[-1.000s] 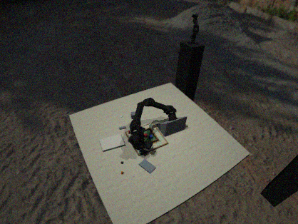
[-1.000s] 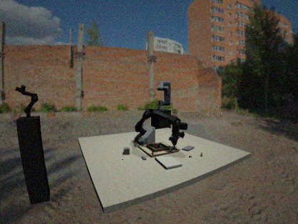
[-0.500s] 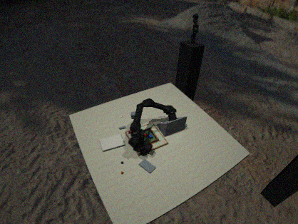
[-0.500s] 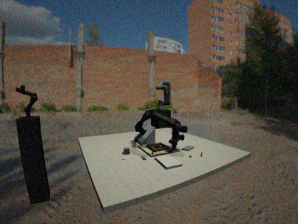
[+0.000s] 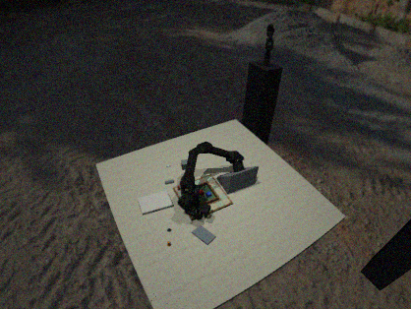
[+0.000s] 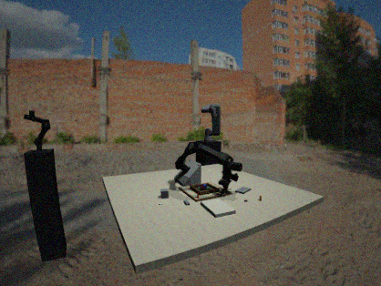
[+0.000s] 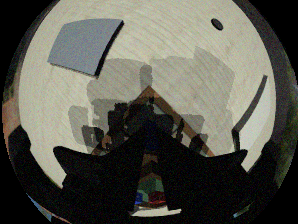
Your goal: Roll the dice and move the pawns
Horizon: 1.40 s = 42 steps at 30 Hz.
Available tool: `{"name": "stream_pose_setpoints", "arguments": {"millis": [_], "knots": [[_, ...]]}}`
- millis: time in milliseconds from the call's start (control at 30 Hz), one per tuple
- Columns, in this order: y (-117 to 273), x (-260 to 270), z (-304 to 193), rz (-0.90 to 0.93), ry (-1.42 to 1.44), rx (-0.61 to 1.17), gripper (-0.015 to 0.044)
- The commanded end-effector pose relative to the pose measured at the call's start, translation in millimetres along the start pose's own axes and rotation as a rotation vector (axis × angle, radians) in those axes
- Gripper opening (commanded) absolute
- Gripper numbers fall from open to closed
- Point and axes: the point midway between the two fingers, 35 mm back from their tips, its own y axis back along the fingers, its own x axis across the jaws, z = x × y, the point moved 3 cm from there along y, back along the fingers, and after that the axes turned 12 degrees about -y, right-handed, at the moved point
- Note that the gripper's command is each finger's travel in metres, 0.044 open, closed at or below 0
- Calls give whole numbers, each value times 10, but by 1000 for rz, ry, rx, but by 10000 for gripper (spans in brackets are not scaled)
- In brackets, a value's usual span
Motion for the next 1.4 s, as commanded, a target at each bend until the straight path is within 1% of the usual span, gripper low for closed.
{"name": "stream_pose_setpoints", "arguments": {"millis": [0, 133, 200, 567, 967, 1367], "knots": [[1, -3, 3, -5, 5, -2, 9], [9, -4, 5, -5, 5, -2, 0], [74, -4, 20, -5, 5, -3, 0], [631, -3, 87, -1, 6, -5, 0], [1242, 2, 29, -1, 6, -3, 0], [1230, 117, -69, 0, 7, -4, 0]]}}
